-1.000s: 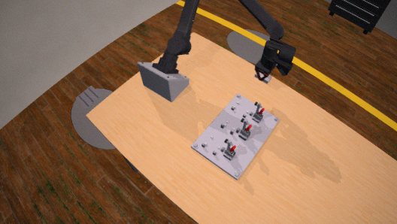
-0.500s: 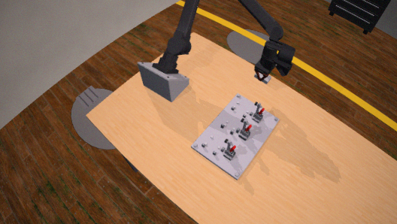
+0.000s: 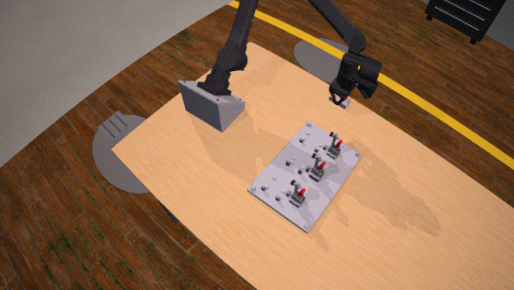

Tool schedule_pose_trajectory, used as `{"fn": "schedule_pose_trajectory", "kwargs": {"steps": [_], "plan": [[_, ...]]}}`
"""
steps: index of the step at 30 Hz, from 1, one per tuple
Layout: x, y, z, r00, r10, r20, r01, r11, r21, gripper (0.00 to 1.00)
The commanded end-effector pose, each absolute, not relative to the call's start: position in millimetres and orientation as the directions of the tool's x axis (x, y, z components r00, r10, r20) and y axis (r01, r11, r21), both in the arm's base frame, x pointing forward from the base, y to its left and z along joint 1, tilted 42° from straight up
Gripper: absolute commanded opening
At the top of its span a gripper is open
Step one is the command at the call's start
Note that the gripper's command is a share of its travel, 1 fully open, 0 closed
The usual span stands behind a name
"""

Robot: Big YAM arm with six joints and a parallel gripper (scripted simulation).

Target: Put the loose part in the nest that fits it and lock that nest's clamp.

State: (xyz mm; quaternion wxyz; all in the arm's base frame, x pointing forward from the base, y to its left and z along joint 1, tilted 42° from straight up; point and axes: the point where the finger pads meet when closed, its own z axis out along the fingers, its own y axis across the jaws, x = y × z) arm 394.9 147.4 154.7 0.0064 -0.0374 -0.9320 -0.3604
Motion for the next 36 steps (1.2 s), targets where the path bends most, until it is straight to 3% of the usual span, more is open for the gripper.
{"fn": "schedule_pose_trajectory", "kwargs": {"steps": [1,36], "plan": [[395.6,148.4,159.9,-0.997,0.07,0.015,0.062,0.738,0.672,0.0],[395.0,148.4,158.4,-0.997,0.069,0.017,0.063,0.738,0.672,0.0]]}}
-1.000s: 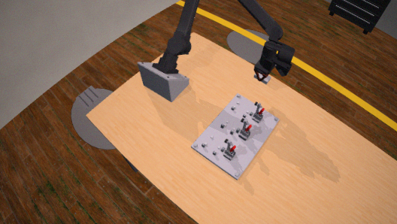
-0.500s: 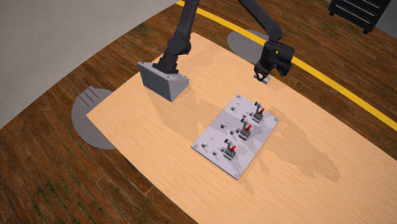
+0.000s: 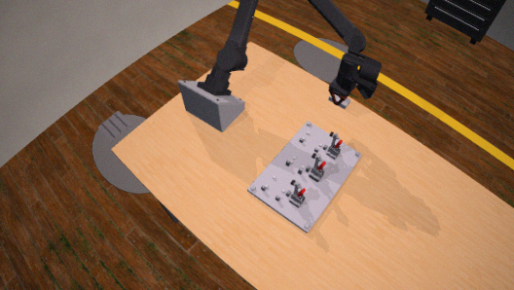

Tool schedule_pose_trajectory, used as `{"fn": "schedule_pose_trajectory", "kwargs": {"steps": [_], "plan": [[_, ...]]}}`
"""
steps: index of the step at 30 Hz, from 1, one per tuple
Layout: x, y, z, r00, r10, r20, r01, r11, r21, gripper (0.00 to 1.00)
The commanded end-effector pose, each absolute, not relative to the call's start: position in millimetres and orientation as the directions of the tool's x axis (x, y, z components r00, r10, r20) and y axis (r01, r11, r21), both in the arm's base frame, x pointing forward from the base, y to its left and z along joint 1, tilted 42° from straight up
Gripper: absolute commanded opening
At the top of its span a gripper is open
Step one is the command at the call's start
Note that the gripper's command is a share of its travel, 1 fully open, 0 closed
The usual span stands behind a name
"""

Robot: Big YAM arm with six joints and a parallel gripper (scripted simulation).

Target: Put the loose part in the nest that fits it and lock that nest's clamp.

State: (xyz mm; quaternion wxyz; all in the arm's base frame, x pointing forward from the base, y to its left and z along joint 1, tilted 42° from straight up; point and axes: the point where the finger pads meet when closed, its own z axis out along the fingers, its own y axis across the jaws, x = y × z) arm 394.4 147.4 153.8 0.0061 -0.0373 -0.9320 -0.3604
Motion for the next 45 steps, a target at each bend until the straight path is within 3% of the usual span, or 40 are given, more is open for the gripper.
{"fn": "schedule_pose_trajectory", "kwargs": {"steps": [1,29,45], "plan": [[395.0,148.4,158.4,-0.997,0.069,0.017,0.063,0.738,0.672,0.0],[395.5,146.9,157.6,-0.997,0.071,0.016,0.063,0.738,0.672,0.0],[395.3,112.0,121.4,-0.996,0.078,0.031,0.079,0.736,0.672,0.0]]}}
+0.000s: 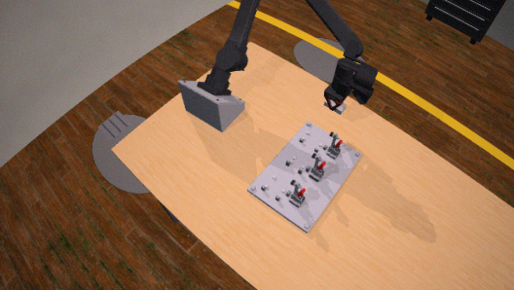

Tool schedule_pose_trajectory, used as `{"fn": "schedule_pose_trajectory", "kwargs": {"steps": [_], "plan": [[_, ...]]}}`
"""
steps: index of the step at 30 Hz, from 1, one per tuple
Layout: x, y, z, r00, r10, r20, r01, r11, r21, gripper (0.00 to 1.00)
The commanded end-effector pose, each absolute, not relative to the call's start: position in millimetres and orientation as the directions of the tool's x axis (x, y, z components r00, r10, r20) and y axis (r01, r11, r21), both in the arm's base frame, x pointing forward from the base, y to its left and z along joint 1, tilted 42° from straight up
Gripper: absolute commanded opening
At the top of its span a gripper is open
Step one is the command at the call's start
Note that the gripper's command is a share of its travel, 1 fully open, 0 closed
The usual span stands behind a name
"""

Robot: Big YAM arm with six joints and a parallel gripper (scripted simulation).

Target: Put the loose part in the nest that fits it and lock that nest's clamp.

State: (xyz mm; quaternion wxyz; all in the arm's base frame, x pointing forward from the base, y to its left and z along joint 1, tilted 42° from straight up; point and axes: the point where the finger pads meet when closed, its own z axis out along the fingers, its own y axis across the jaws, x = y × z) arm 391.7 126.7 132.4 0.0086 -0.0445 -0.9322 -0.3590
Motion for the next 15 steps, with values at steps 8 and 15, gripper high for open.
{"fn": "schedule_pose_trajectory", "kwargs": {"steps": [8,15], "plan": [[390.3,72.2,82.5,-0.996,0.079,0.031,0.079,0.738,0.671,0.0],[386.4,42.4,53.1,-0.996,0.079,0.031,0.079,0.74,0.668,0.0]]}}
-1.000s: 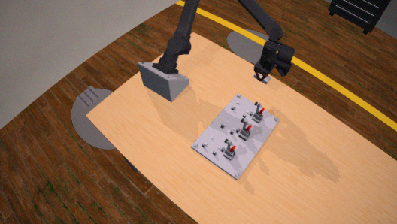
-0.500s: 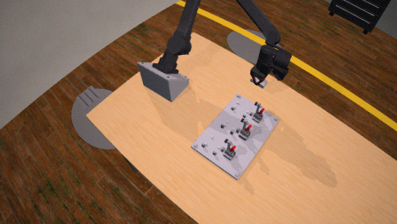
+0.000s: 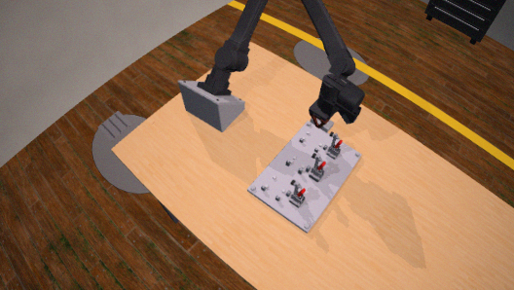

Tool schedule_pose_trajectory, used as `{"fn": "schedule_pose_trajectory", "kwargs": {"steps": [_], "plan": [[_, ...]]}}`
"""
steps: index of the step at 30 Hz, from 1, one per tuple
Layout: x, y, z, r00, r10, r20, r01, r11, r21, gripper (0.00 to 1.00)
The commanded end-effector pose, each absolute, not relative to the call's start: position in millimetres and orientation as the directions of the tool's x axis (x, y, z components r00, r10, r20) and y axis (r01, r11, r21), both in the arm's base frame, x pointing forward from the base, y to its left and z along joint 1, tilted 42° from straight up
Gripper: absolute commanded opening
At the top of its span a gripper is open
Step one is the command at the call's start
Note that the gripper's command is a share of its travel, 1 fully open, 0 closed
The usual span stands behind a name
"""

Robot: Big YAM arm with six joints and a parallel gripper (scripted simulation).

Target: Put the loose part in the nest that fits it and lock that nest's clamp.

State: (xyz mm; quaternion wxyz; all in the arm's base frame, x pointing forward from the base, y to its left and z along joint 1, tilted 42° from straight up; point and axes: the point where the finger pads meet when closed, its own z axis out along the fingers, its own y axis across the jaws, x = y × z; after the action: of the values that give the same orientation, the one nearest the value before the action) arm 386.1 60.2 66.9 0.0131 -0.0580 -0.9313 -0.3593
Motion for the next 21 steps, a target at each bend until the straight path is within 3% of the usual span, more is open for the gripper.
{"fn": "schedule_pose_trajectory", "kwargs": {"steps": [1,21], "plan": [[385.6,36.4,47.2,-0.996,0.079,0.031,0.079,0.74,0.668,0.0],[396.2,-45.9,-18.0,-0.997,0.079,-0.01,0.053,0.75,0.659,0.0]]}}
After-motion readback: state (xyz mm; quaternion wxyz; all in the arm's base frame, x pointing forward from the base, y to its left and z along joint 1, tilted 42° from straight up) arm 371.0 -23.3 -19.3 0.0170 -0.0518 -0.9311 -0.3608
